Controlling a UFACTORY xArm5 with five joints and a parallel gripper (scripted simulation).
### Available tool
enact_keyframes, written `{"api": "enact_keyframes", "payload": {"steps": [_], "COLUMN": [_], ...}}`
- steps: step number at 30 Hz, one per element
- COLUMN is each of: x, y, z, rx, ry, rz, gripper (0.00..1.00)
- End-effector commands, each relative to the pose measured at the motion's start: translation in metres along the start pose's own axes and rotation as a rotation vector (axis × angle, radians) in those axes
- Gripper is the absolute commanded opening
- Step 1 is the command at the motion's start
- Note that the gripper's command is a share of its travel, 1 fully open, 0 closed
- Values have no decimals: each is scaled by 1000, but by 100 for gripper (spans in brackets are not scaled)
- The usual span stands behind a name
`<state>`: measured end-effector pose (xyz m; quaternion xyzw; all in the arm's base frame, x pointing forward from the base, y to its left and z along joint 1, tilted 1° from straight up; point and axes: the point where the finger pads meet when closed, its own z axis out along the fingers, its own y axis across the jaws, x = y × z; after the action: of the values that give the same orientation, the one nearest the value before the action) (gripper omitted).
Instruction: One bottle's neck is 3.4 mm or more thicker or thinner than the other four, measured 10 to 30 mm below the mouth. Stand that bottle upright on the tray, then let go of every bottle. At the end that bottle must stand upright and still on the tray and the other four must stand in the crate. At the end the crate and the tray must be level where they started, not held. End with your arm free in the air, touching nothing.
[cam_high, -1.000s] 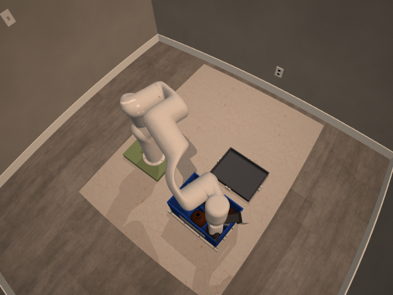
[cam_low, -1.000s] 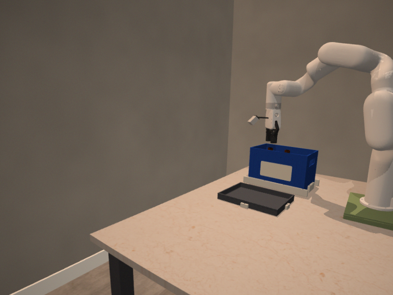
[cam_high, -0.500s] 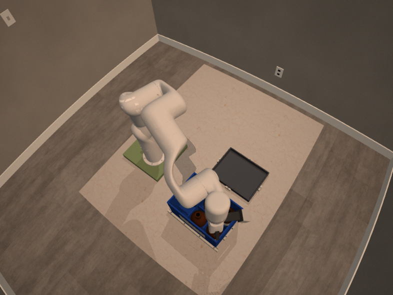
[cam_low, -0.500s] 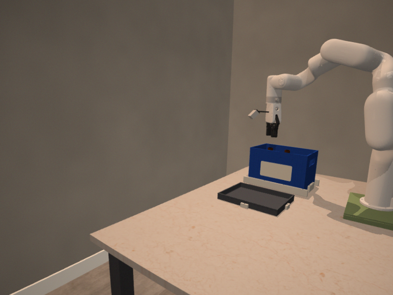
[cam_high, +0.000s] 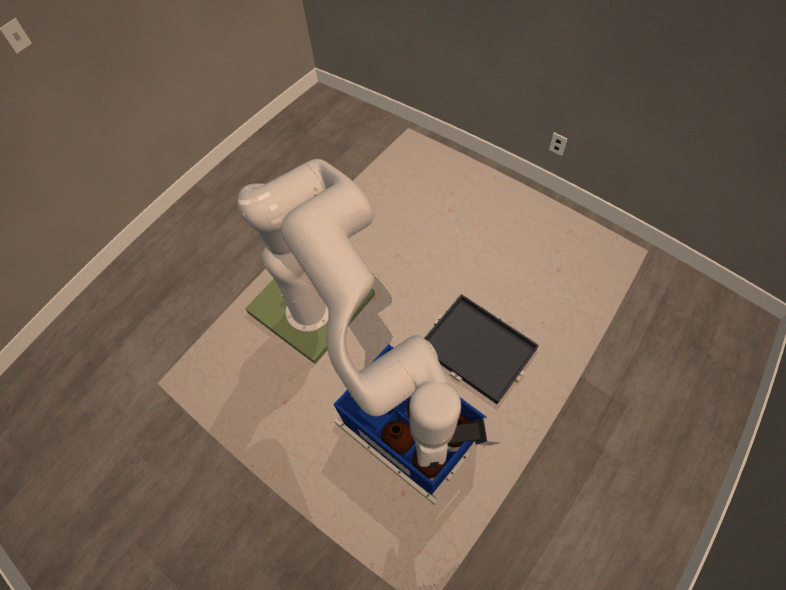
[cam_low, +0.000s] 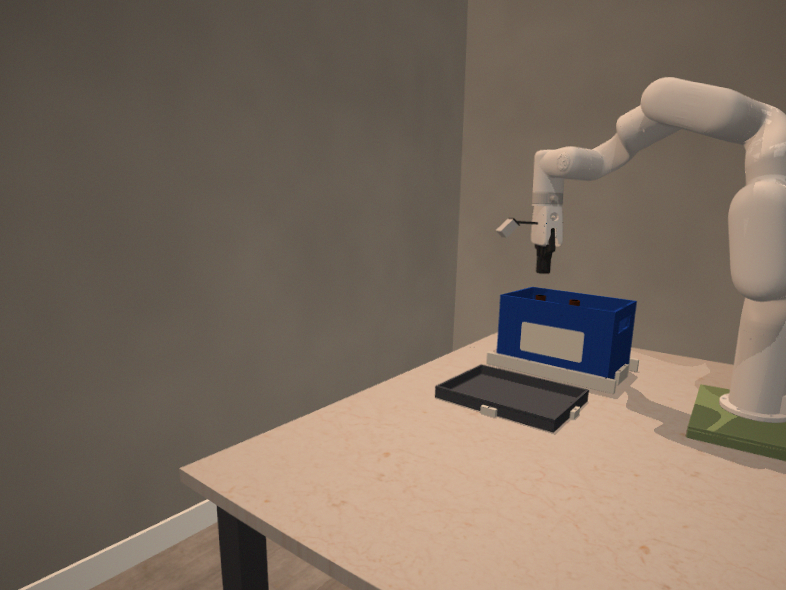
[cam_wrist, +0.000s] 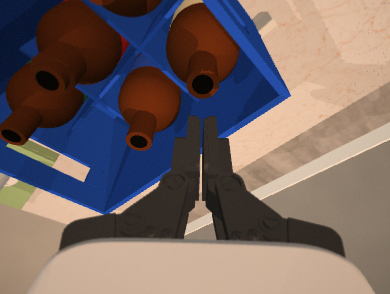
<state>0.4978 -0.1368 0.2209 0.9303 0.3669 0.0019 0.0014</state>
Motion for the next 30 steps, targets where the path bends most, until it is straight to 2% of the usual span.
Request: {"api": "enact_keyframes", "payload": {"steps": [1, 23, 26, 30], "x": [0, 1, 28, 49], "y": [1, 0, -23, -45], "z": [-2, -2, -2, -3], "rx": [-4, -4, -4, -4], "ry": [2, 2, 3, 4], "rz": [0, 0, 0, 0], "gripper": [0, 0, 0, 0]}}
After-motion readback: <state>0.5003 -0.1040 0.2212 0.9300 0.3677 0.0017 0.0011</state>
